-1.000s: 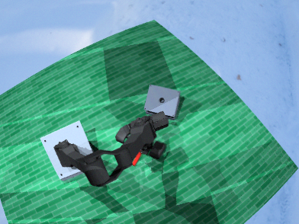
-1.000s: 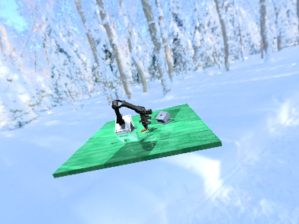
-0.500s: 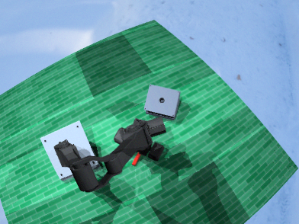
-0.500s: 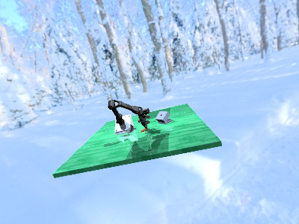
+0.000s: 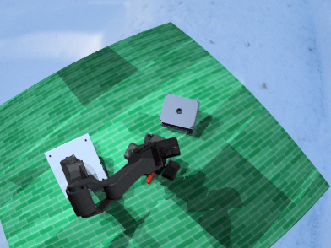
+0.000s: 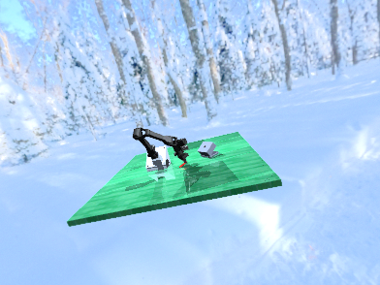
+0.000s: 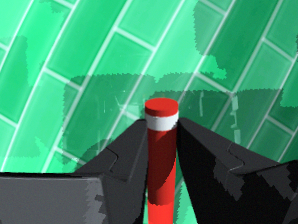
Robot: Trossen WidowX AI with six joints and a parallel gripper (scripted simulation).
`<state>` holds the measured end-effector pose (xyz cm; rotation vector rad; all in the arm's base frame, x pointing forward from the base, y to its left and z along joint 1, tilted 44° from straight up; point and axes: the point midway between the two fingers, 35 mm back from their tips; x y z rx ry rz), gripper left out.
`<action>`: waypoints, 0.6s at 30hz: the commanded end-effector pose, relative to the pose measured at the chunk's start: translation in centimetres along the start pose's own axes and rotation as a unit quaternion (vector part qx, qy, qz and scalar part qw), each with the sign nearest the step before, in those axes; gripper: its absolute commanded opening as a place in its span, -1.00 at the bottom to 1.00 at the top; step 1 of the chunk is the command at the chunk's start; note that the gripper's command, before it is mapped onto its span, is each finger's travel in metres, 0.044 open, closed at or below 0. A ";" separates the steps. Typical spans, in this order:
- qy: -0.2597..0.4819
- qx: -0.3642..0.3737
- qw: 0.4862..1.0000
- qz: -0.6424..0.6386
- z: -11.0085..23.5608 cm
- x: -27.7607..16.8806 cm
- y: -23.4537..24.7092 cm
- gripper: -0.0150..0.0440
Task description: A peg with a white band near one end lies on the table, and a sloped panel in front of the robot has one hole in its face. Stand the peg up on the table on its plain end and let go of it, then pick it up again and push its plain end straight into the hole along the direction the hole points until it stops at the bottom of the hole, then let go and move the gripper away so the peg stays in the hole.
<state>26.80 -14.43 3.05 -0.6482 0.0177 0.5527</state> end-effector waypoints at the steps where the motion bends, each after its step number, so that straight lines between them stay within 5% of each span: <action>1: -0.016 0.000 1.000 0.001 0.2 -0.1 0.0 -0.33; 18: -0.090 0.000 0.996 0.002 1.2 -0.8 0.0 -0.33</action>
Point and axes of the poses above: the point midway between the two fingers, 35 mm back from their tips, its own z axis back along the fingers, its own y axis across the jaws, x = y × z
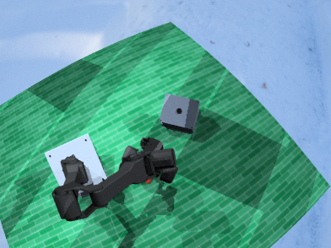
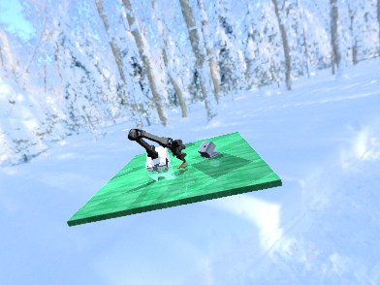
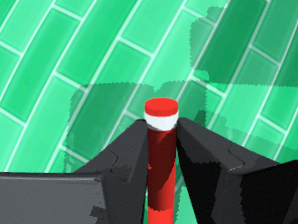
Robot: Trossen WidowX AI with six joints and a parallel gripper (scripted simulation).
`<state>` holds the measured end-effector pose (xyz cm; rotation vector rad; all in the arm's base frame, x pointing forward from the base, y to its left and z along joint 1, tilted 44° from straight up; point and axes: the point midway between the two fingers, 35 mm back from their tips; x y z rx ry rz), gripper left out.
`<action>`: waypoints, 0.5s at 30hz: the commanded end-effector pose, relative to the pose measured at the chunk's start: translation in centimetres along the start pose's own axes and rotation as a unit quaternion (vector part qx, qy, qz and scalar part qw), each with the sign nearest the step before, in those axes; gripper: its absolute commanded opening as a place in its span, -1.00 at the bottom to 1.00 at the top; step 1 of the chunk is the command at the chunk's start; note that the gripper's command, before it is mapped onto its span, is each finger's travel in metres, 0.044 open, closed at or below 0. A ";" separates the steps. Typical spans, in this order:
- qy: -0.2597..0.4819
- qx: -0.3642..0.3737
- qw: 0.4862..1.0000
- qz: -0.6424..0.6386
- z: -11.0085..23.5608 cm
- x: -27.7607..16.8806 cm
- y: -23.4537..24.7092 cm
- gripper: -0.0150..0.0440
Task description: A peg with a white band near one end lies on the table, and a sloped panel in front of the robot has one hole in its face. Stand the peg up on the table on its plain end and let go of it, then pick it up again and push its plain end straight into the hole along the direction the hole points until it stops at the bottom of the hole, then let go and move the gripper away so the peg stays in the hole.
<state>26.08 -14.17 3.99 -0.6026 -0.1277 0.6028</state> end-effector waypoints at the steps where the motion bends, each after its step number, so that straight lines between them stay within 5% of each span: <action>1: -0.016 -0.001 1.000 0.002 0.3 -0.1 0.0 -0.33; 15: -0.077 -0.001 0.997 0.002 1.0 -0.6 0.0 -0.33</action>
Point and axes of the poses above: the point midway between the two fingers, 35 mm back from their tips, its own z axis back along the fingers, its own y axis across the jaws, x = y × z
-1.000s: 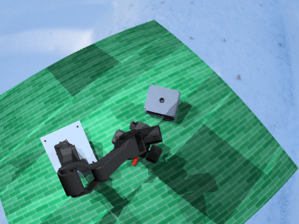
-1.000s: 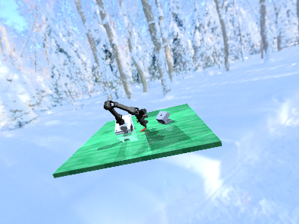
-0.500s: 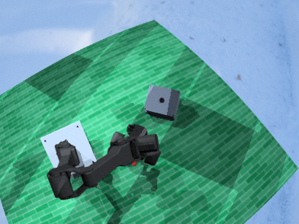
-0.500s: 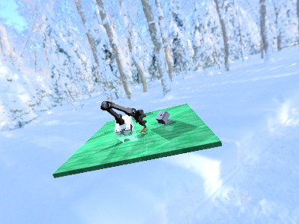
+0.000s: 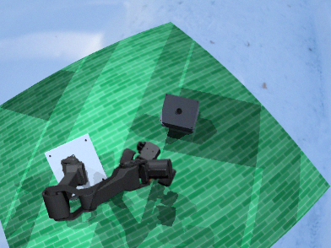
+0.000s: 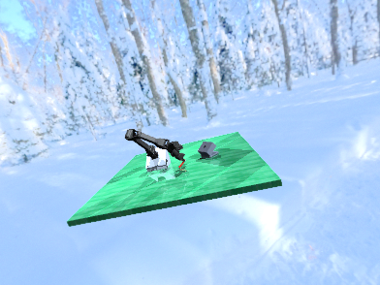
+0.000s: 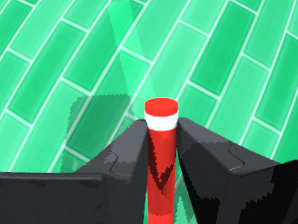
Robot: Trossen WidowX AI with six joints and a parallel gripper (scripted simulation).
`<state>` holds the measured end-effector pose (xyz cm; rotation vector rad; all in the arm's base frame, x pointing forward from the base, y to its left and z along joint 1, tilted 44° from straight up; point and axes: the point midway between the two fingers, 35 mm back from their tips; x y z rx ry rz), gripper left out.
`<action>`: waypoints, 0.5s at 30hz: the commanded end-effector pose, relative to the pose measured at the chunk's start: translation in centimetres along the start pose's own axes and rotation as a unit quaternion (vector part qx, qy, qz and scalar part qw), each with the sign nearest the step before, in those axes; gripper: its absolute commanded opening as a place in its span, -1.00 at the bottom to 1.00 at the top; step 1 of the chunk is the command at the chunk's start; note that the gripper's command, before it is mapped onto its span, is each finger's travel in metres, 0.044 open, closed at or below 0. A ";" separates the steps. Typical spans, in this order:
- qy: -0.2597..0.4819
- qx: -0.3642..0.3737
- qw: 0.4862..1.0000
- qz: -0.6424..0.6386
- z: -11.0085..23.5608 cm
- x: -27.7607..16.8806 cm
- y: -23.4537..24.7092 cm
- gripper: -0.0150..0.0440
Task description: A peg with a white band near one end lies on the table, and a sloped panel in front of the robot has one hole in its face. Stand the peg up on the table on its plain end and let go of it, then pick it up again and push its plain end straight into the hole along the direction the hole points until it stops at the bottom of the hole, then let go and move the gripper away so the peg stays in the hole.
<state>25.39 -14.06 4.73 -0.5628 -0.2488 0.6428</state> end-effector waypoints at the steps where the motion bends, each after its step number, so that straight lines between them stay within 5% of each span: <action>1: -0.016 -0.001 1.000 0.002 0.3 -0.1 0.0 -0.33; 15: -0.077 -0.001 0.997 0.002 1.0 -0.6 0.0 -0.33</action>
Point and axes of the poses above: the point midway between the two fingers, 35 mm back from their tips, its own z axis back along the fingers, its own y axis across the jaws, x = y × z
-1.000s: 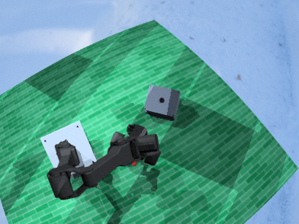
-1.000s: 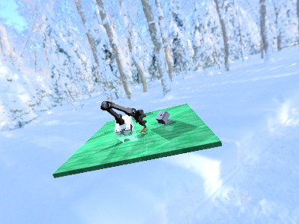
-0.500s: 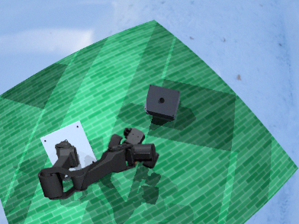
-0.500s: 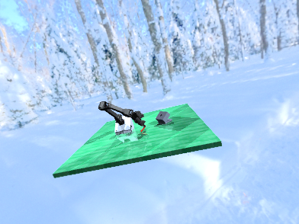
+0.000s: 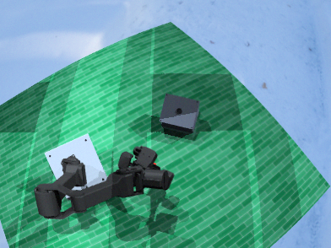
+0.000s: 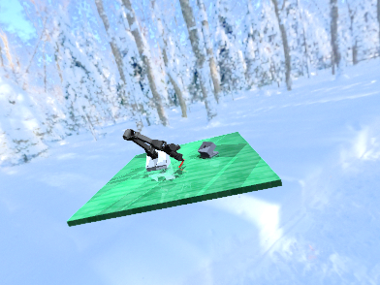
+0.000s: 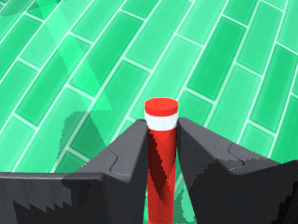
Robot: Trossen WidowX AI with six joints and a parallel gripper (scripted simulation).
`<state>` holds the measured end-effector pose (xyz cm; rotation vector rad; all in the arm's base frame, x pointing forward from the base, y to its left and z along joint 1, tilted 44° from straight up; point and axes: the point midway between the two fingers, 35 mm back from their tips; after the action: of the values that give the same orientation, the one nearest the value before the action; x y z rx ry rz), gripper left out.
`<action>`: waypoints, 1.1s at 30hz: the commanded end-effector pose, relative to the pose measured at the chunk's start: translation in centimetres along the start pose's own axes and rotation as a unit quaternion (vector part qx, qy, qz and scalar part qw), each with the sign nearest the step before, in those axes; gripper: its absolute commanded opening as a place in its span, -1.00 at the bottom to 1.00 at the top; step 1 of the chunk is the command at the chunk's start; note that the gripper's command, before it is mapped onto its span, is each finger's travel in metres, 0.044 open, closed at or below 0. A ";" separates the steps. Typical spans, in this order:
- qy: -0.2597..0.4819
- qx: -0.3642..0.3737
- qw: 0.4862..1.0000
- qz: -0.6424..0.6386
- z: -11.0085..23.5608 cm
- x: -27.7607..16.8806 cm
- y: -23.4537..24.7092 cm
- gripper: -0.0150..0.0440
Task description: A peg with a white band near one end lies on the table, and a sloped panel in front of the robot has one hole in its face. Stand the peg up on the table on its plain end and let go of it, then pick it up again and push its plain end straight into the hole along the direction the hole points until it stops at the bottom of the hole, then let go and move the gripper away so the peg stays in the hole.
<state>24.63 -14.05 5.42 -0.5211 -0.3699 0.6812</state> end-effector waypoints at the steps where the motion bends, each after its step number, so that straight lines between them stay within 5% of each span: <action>1: -0.016 -0.001 1.000 0.002 0.3 -0.1 0.1 -0.33; 33: -0.153 -0.001 0.988 0.004 2.0 -1.4 0.1 -0.33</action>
<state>22.78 -14.37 6.68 -0.4280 -0.6372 0.7612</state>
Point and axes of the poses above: the point midway between the two fingers, 35 mm back from their tips, its own z axis back along the fingers, its own y axis across the jaws, x = y × z
